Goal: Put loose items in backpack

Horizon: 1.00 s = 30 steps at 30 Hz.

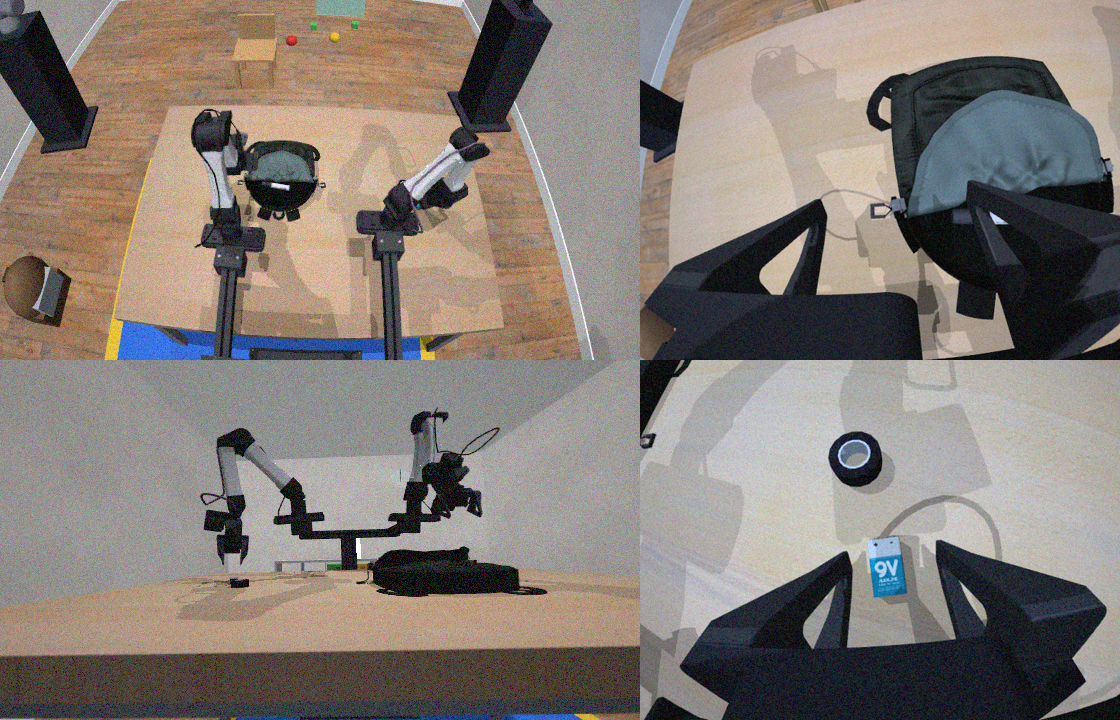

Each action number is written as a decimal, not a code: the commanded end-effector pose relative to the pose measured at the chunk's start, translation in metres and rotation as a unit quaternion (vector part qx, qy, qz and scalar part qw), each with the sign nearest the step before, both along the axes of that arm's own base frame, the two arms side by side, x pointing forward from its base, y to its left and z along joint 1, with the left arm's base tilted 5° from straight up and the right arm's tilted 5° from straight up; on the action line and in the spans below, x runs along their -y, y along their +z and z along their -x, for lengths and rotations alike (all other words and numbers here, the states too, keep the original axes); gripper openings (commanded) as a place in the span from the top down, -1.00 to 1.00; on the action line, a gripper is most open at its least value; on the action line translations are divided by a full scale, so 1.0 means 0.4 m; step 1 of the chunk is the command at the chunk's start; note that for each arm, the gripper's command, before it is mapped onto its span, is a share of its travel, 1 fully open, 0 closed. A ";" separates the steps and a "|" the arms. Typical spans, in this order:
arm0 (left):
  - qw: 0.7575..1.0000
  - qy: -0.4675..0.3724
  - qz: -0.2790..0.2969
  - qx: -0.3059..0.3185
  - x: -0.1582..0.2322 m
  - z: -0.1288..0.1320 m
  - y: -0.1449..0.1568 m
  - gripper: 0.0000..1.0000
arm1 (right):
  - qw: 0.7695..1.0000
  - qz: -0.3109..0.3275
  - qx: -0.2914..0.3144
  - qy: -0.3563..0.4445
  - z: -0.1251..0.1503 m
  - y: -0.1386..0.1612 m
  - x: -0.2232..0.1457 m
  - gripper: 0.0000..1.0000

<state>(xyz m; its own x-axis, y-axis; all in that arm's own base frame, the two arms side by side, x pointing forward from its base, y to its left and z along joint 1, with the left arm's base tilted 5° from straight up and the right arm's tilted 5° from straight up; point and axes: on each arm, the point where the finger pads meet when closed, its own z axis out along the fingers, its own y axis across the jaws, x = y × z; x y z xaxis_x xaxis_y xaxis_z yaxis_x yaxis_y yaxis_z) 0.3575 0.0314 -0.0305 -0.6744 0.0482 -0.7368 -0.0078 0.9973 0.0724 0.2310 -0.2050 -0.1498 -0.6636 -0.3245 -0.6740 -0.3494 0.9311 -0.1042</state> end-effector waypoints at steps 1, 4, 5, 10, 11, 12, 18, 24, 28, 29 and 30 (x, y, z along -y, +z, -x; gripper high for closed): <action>1.000 -0.006 0.001 0.012 0.002 -0.009 0.019 -0.80 | 1.000 -0.022 -0.004 0.021 0.006 -0.012 -0.042 -0.07; 1.000 -0.006 0.001 0.012 0.002 -0.009 0.019 -0.80 | 1.000 -0.005 0.000 0.014 -0.001 0.002 -0.016 -0.07; 1.000 -0.006 0.001 0.012 0.002 -0.009 0.019 -0.80 | 1.000 -0.005 0.000 0.014 -0.001 0.002 -0.016 -0.07; 1.000 -0.006 0.001 0.012 0.002 -0.009 0.019 -0.80 | 1.000 -0.005 0.001 0.021 -0.007 -0.026 -0.020 -0.07; 1.000 -0.006 0.001 0.012 0.002 -0.009 0.019 -0.80 | 1.000 -0.005 0.001 0.021 -0.007 -0.026 -0.020 -0.07; 1.000 -0.006 0.001 0.012 0.002 -0.009 0.019 -0.80 | 1.000 -0.005 0.001 0.021 -0.007 -0.026 -0.020 -0.07; 1.000 -0.006 0.001 0.012 0.002 -0.009 0.019 -0.80 | 1.000 -0.010 -0.001 0.015 -0.010 -0.078 -0.019 -0.07; 1.000 -0.006 0.001 0.012 0.002 -0.009 0.019 -0.80 | 1.000 -0.010 -0.002 0.015 -0.013 -0.129 -0.018 -0.07; 1.000 -0.006 0.001 0.012 0.002 -0.009 0.019 -0.80 | 1.000 -0.010 -0.003 0.015 -0.015 -0.154 -0.017 -0.07; 1.000 -0.006 0.001 0.012 0.002 -0.009 0.019 -0.80 | 1.000 -0.010 -0.003 0.015 -0.015 -0.154 -0.017 -0.07; 1.000 -0.006 0.001 0.012 0.002 -0.009 0.019 -0.80 | 1.000 -0.010 -0.003 0.014 -0.014 -0.163 -0.016 -0.07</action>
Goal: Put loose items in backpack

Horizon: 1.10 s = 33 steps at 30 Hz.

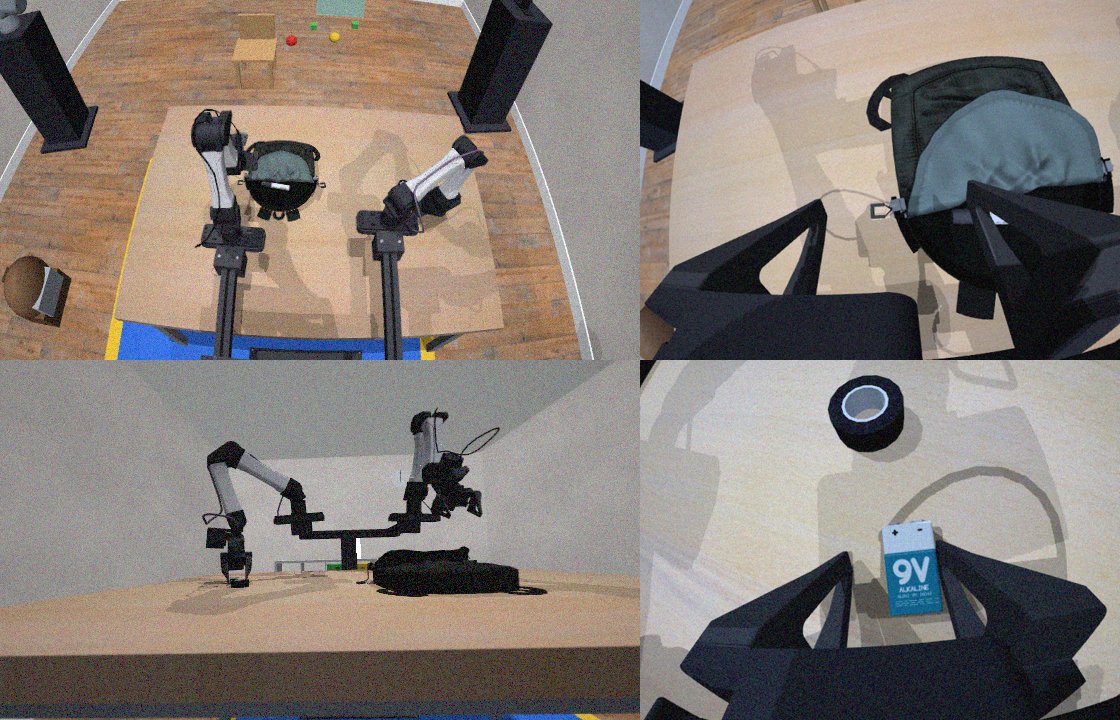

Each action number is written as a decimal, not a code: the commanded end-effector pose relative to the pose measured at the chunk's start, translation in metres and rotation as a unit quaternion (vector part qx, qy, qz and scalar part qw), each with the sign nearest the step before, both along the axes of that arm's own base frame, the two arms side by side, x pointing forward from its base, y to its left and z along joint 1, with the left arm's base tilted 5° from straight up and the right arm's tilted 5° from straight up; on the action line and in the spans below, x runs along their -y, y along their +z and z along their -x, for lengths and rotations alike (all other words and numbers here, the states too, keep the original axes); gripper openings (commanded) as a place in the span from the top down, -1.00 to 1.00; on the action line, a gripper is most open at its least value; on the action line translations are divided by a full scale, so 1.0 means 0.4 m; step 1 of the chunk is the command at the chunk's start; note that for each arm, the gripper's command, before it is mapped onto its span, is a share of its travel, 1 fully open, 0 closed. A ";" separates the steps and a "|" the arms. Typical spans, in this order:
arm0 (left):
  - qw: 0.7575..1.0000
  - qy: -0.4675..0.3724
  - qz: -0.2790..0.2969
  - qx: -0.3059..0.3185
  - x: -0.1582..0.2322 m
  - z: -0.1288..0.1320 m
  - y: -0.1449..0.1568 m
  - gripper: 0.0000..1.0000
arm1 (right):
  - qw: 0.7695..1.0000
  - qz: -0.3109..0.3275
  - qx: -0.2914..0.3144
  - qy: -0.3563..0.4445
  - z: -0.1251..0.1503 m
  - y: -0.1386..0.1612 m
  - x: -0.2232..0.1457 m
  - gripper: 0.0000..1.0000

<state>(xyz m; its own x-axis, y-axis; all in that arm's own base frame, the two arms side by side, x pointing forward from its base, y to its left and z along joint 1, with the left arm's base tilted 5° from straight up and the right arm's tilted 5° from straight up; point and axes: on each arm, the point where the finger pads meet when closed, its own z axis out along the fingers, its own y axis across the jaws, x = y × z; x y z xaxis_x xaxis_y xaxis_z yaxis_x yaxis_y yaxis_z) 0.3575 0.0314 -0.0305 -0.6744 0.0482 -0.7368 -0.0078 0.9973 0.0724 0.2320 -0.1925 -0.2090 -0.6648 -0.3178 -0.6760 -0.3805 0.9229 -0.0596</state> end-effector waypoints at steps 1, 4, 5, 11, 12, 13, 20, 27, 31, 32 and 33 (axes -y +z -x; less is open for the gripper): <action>1.000 -0.006 0.001 0.012 0.002 -0.009 0.019 -0.80 | 1.000 0.011 0.006 -0.002 -0.014 -0.019 0.016 -0.07; 1.000 -0.006 0.001 0.012 0.002 -0.009 0.019 -0.80 | 1.000 0.012 0.003 -0.002 -0.015 -0.020 0.020 -0.07; 1.000 -0.006 0.001 0.012 0.002 -0.009 0.019 -0.80 | 1.000 0.012 0.003 -0.002 -0.016 -0.020 0.021 -0.07; 1.000 -0.006 0.001 0.012 0.002 -0.009 0.019 -0.80 | 1.000 0.011 0.003 -0.003 -0.015 -0.020 0.026 -0.07; 1.000 -0.006 0.001 0.012 0.002 -0.009 0.019 -0.80 | 1.000 0.010 0.002 -0.002 -0.014 -0.020 0.025 -0.07; 1.000 -0.006 0.001 0.012 0.002 -0.009 0.019 -0.80 | 1.000 0.015 0.009 -0.002 -0.020 -0.002 0.034 -0.07; 1.000 -0.006 0.001 0.012 0.002 -0.009 0.019 -0.80 | 1.000 0.011 0.016 0.000 -0.022 0.004 0.030 0.10; 1.000 -0.006 0.001 0.012 0.002 -0.009 0.019 -0.80 | 1.000 0.011 0.016 0.000 -0.023 0.004 0.031 0.27; 1.000 -0.006 0.001 0.012 0.002 -0.009 0.019 -0.80 | 1.000 0.011 0.016 0.000 -0.023 0.004 0.032 0.44; 1.000 -0.006 0.001 0.012 0.002 -0.009 0.019 -0.80 | 1.000 0.011 0.016 0.000 -0.023 0.004 0.032 0.44; 1.000 -0.006 0.001 0.012 0.002 -0.009 0.019 -0.80 | 1.000 0.011 0.016 0.000 -0.023 0.004 0.032 0.44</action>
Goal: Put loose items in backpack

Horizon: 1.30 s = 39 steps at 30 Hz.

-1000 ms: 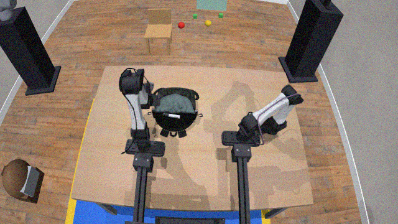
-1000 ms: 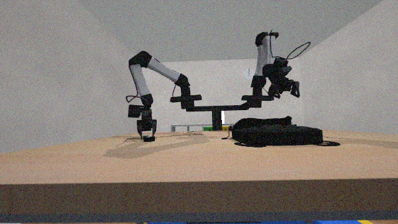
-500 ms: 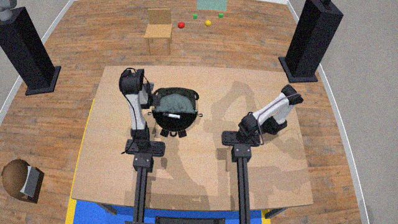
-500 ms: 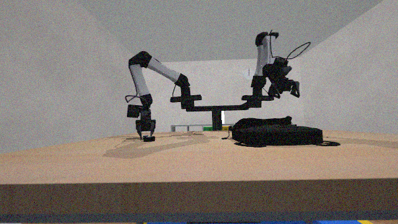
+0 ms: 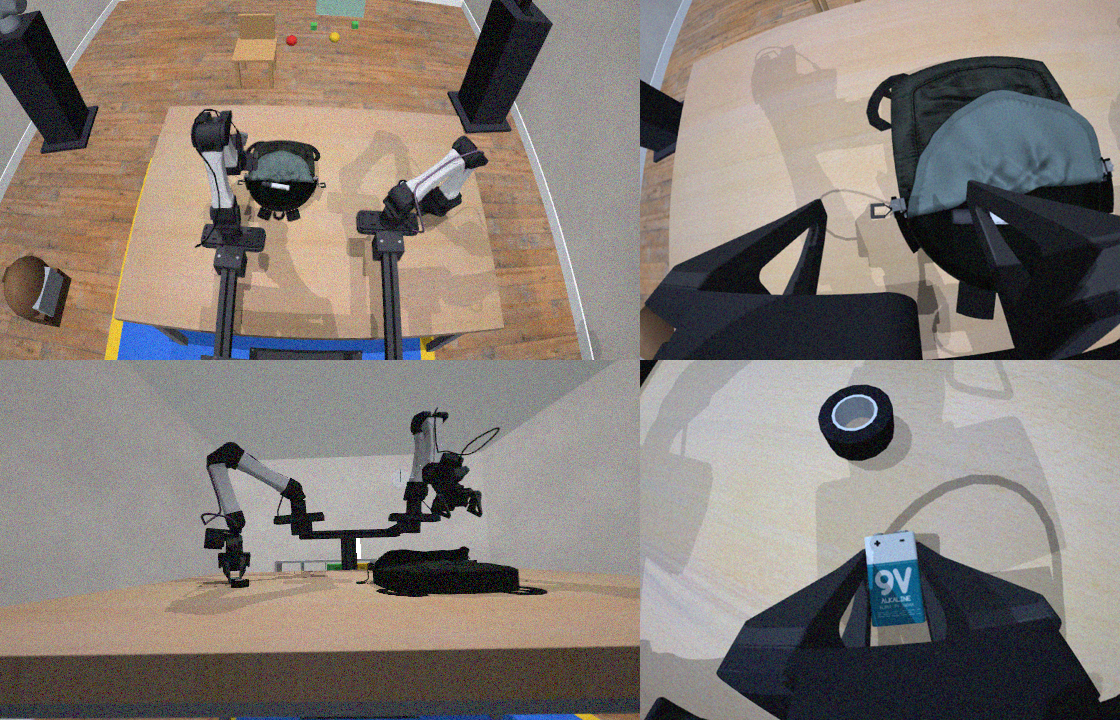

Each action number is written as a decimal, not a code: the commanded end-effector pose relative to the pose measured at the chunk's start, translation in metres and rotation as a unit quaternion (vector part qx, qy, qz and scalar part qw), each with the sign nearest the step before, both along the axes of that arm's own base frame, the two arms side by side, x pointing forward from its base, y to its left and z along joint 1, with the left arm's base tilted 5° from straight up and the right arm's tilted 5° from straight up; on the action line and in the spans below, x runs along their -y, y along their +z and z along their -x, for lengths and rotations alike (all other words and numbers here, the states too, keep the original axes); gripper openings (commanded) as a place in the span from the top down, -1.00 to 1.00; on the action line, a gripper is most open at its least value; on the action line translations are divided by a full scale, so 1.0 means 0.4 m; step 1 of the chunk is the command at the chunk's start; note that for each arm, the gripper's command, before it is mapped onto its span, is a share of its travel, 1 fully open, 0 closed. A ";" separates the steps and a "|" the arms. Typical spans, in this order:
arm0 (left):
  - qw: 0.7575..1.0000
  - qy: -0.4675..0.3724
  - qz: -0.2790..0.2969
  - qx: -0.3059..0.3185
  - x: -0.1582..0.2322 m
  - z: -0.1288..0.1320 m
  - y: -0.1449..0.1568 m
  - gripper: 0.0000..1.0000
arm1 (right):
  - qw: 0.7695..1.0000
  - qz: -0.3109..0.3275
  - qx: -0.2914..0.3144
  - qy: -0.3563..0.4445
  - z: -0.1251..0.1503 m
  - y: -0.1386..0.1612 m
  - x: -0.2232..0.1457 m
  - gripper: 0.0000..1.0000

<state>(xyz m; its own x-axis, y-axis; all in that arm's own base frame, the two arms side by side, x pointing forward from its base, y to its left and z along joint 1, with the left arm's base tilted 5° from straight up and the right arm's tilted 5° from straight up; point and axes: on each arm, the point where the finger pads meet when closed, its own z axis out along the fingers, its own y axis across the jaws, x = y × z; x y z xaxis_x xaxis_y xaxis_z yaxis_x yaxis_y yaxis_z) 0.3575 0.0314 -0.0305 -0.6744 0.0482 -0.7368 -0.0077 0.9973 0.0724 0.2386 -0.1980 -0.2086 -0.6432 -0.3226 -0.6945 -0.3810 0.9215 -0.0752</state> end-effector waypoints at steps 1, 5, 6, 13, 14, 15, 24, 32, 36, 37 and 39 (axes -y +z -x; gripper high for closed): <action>1.000 -0.006 0.001 0.012 0.002 -0.009 0.019 -0.80 | 1.000 0.010 0.002 -0.001 -0.008 0.004 0.021 0.44; 1.000 -0.006 0.001 0.012 0.002 -0.009 0.019 -0.80 | 1.000 -0.002 -0.009 -0.001 0.003 -0.016 0.006 0.61; 1.000 -0.006 0.001 0.012 0.002 -0.009 0.019 -0.80 | 1.000 0.010 0.002 -0.001 -0.008 0.004 0.022 0.61; 1.000 -0.006 0.001 0.012 0.002 -0.009 0.019 -0.80 | 1.000 0.010 0.002 -0.001 -0.008 0.004 0.022 0.61; 1.000 -0.006 0.001 0.012 0.002 -0.009 0.019 -0.80 | 1.000 0.010 0.002 -0.001 -0.008 0.004 0.022 0.61; 1.000 -0.006 0.001 0.012 0.002 -0.009 0.019 -0.80 | 1.000 0.010 0.002 -0.001 -0.008 0.004 0.022 0.61; 1.000 -0.006 0.001 0.012 0.002 -0.009 0.019 -0.80 | 1.000 0.017 0.000 -0.002 -0.002 0.054 0.030 0.61; 1.000 -0.006 0.001 0.012 0.002 -0.009 0.019 -0.80 | 1.000 0.015 0.002 -0.002 0.009 0.154 0.021 0.61; 1.000 -0.006 0.001 0.012 0.002 -0.009 0.019 -0.80 | 1.000 0.014 0.002 -0.003 0.012 0.178 0.019 0.61; 1.000 -0.006 0.001 0.012 0.002 -0.009 0.019 -0.80 | 1.000 0.014 0.002 -0.003 0.013 0.191 0.018 0.61; 1.000 -0.006 0.001 0.012 0.002 -0.009 0.019 -0.80 | 1.000 0.014 0.002 -0.003 0.016 0.215 0.015 0.61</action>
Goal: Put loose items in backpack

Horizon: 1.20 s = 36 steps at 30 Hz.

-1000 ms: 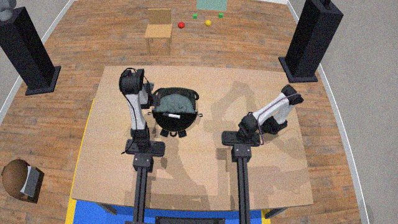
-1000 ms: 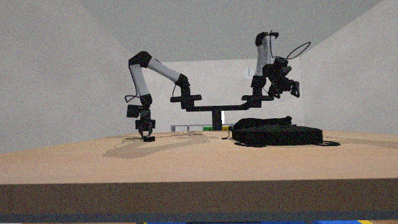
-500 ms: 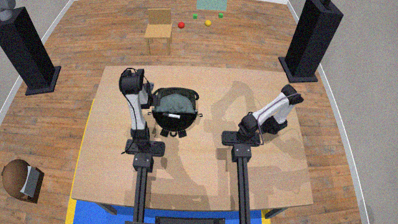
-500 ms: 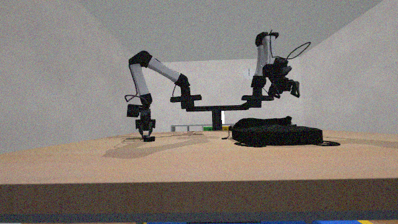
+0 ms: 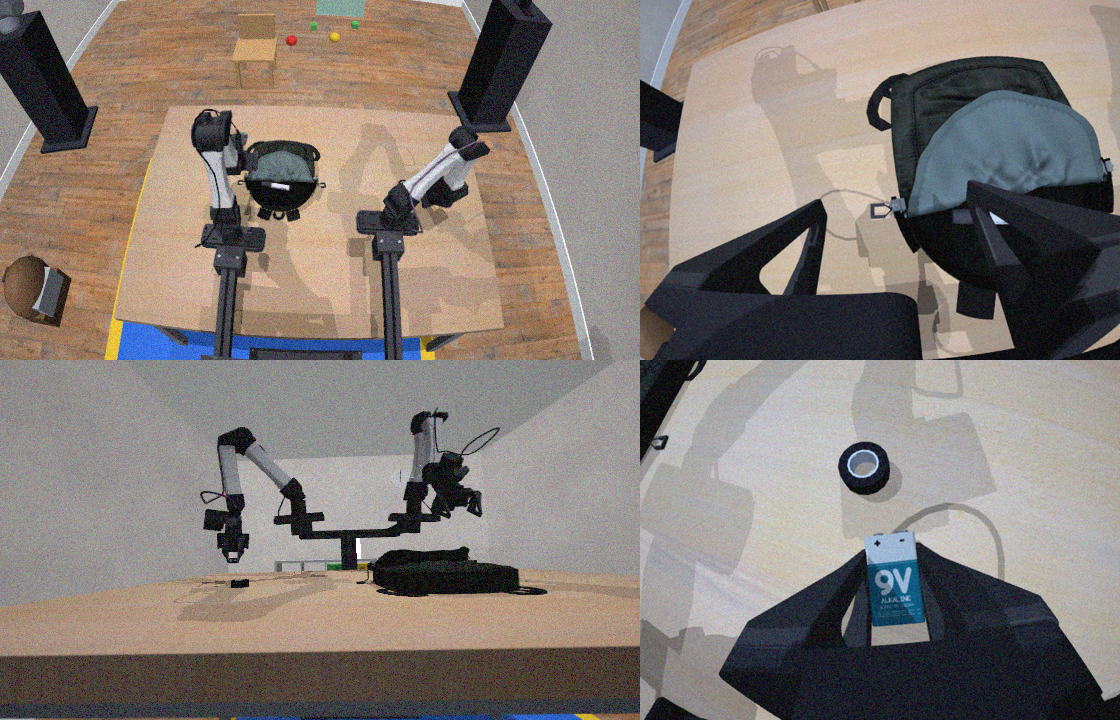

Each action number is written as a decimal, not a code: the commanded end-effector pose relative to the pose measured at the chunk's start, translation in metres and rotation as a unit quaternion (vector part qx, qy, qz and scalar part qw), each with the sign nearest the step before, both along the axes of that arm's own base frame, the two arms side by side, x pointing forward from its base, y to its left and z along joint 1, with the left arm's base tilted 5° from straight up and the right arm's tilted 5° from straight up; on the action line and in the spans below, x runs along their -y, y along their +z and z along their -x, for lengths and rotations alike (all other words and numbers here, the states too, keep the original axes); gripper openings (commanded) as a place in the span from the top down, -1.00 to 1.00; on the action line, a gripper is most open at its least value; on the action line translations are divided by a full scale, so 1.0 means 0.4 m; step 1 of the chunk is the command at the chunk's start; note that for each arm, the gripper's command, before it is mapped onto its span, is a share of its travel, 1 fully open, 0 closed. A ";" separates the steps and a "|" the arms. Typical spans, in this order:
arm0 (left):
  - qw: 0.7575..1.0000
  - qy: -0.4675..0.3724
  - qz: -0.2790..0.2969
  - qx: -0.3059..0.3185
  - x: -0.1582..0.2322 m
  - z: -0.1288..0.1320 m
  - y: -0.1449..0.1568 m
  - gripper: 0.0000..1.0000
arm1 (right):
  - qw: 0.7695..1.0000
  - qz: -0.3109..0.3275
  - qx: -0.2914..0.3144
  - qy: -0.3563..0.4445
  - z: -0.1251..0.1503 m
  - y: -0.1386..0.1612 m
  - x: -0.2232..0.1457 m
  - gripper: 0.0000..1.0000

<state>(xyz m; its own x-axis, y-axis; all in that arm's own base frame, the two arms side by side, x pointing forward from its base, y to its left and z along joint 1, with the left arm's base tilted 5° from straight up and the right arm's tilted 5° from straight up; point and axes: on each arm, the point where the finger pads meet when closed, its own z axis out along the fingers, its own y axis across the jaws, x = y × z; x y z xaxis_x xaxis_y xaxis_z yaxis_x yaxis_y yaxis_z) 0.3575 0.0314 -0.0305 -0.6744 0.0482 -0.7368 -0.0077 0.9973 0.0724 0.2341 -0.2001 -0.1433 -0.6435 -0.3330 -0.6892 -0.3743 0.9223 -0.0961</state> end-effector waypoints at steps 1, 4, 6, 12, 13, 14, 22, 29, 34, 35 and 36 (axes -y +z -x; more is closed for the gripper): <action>1.000 -0.006 0.001 0.012 0.002 -0.009 0.019 -0.80 | 1.000 0.003 0.001 0.001 0.006 0.064 0.009 0.61; 1.000 -0.006 0.001 0.012 0.002 -0.009 0.019 -0.80 | 1.000 0.002 0.001 0.001 0.010 0.101 0.005 0.61; 1.000 -0.006 0.001 0.012 0.002 -0.009 0.019 -0.80 | 1.000 0.005 0.003 0.001 0.009 0.128 0.010 0.61; 1.000 -0.006 0.001 0.012 0.002 -0.009 0.019 -0.80 | 1.000 0.002 0.001 0.001 0.016 0.154 -0.002 0.61; 1.000 -0.006 0.001 0.012 0.002 -0.009 0.019 -0.80 | 1.000 0.003 0.001 0.002 0.016 0.154 -0.002 0.61; 1.000 -0.006 0.001 0.012 0.002 -0.009 0.019 -0.80 | 1.000 0.001 0.000 0.002 0.018 0.153 -0.006 0.61; 1.000 -0.006 0.001 0.012 0.002 -0.009 0.019 -0.80 | 0.998 0.014 -0.002 0.063 0.008 0.140 -0.177 0.61; 1.000 -0.006 0.001 0.012 0.002 -0.009 0.019 -0.80 | 0.994 0.017 -0.002 0.107 0.007 0.133 -0.304 0.61; 1.000 -0.006 0.001 0.012 0.002 -0.009 0.019 -0.80 | 0.988 0.007 -0.014 0.151 0.017 0.112 -0.441 0.61; 1.000 -0.006 0.001 0.012 0.002 -0.009 0.019 -0.80 | 0.987 0.008 -0.014 0.160 0.017 0.111 -0.466 0.61; 1.000 -0.006 0.001 0.012 0.002 -0.009 0.019 -0.80 | 0.986 0.009 -0.015 0.168 0.017 0.110 -0.491 0.61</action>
